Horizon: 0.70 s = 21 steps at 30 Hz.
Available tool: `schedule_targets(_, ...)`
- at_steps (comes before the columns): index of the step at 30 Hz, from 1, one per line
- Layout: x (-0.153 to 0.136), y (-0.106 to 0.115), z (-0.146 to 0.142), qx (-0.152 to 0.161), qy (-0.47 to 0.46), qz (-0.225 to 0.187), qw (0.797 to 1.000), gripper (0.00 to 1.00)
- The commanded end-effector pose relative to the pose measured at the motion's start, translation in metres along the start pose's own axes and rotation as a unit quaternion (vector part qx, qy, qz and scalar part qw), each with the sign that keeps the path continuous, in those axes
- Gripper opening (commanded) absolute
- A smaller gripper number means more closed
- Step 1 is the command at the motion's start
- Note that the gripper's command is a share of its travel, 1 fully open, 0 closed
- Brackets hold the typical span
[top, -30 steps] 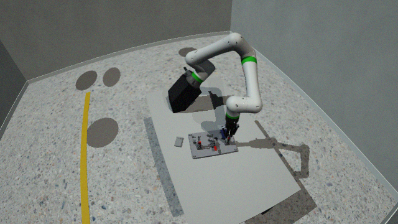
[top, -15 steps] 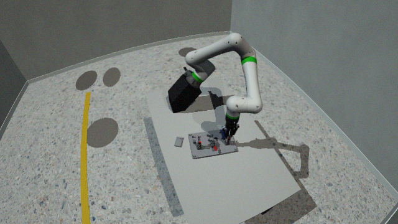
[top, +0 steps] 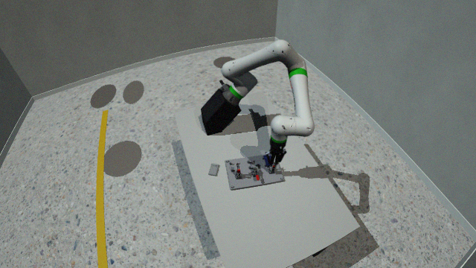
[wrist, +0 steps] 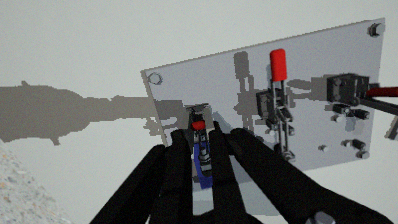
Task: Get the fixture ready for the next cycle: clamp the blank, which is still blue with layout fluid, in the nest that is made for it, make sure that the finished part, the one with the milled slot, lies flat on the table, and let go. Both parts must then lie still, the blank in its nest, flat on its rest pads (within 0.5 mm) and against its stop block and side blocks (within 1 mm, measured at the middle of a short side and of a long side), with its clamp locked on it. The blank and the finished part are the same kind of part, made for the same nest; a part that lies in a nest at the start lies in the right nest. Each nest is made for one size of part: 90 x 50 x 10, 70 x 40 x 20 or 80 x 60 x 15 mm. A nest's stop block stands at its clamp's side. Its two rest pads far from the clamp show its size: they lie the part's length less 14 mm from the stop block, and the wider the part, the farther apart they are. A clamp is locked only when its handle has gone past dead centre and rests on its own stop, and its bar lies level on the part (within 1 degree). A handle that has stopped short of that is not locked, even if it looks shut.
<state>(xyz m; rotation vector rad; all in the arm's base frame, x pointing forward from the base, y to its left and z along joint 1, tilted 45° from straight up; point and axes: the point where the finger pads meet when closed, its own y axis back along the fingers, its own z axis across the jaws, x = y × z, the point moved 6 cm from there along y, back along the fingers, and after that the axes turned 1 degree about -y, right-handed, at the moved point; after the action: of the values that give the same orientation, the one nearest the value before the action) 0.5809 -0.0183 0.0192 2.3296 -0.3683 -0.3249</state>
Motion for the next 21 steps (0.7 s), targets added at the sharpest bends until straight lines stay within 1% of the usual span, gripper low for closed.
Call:
schedule_targets(1,0.002,0.000,0.000,0.000,0.000,0.001,1.000,0.00)
schedule_targets(21,0.014,-0.002,0.000,0.000,0.000,0.001,1.000,0.00)
